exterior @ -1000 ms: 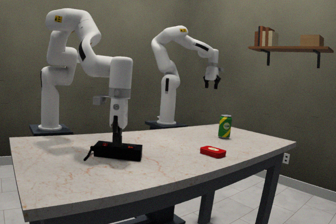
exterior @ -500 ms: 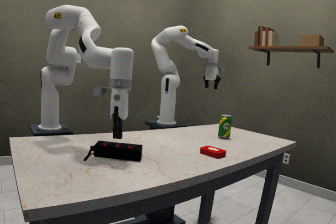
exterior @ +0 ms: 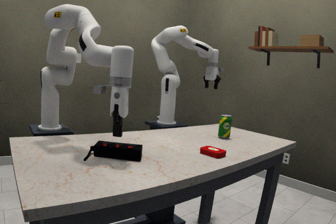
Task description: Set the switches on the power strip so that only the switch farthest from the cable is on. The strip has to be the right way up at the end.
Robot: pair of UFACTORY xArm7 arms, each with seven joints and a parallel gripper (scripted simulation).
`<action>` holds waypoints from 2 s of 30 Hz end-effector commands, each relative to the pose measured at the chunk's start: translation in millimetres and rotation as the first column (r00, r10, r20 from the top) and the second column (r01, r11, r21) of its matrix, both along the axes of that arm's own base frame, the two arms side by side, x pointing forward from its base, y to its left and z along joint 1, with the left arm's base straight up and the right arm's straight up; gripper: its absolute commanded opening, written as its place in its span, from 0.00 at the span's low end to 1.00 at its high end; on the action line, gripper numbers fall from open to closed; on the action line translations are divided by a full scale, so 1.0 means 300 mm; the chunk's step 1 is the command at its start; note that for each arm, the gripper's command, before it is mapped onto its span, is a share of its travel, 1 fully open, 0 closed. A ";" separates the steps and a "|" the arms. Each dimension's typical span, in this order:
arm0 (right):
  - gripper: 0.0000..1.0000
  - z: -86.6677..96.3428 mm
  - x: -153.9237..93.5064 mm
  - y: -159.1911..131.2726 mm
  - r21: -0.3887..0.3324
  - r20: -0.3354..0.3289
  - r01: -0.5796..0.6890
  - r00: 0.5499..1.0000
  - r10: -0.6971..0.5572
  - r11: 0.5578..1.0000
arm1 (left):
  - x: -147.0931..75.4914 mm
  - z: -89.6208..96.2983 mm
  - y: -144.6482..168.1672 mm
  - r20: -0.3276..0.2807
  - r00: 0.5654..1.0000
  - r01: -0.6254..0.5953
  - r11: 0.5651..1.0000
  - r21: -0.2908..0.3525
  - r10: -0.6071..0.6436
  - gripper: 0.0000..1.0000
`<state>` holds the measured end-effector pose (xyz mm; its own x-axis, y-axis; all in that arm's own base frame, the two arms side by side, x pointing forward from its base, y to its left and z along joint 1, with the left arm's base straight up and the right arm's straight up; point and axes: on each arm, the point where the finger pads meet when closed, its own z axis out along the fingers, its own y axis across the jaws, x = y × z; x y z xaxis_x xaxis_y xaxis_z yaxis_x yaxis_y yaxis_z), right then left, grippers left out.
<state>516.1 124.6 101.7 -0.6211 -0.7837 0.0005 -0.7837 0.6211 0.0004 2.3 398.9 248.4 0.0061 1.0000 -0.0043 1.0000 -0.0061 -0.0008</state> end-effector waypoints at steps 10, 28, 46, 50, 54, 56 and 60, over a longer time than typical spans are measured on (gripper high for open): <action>1.00 0.007 0.004 0.001 0.001 0.004 0.000 1.000 0.000 1.000 | 0.001 0.005 0.004 0.001 1.000 0.000 1.000 0.004 0.000 1.00; 1.00 0.232 0.004 0.001 0.001 0.004 0.000 1.000 0.000 1.000 | 0.001 0.005 0.004 0.001 1.000 0.000 1.000 0.004 0.000 1.00; 1.00 0.333 0.004 0.001 0.001 0.004 0.000 1.000 0.000 1.000 | 0.001 0.005 0.004 0.001 1.000 0.000 1.000 0.004 0.000 1.00; 1.00 0.333 0.004 0.001 0.001 0.004 0.000 1.000 0.000 1.000 | 0.001 0.005 0.004 0.001 1.000 0.000 1.000 0.004 0.000 1.00; 1.00 0.333 0.004 0.001 0.001 0.004 0.000 1.000 0.000 1.000 | 0.001 0.005 0.004 0.001 1.000 0.000 1.000 0.004 0.000 1.00; 1.00 0.333 0.004 0.001 0.001 0.004 0.000 1.000 0.000 1.000 | 0.001 0.005 0.004 0.001 1.000 0.000 1.000 0.004 0.000 1.00; 1.00 0.333 0.004 0.001 0.001 0.004 0.000 1.000 0.000 1.000 | 0.001 0.005 0.004 0.001 1.000 0.000 1.000 0.004 0.000 1.00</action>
<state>516.2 124.7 199.8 -0.6211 -0.7837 0.0004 -0.7837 0.6211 0.0003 2.3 398.9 248.4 0.0061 1.0000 -0.0043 1.0000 -0.0061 -0.0008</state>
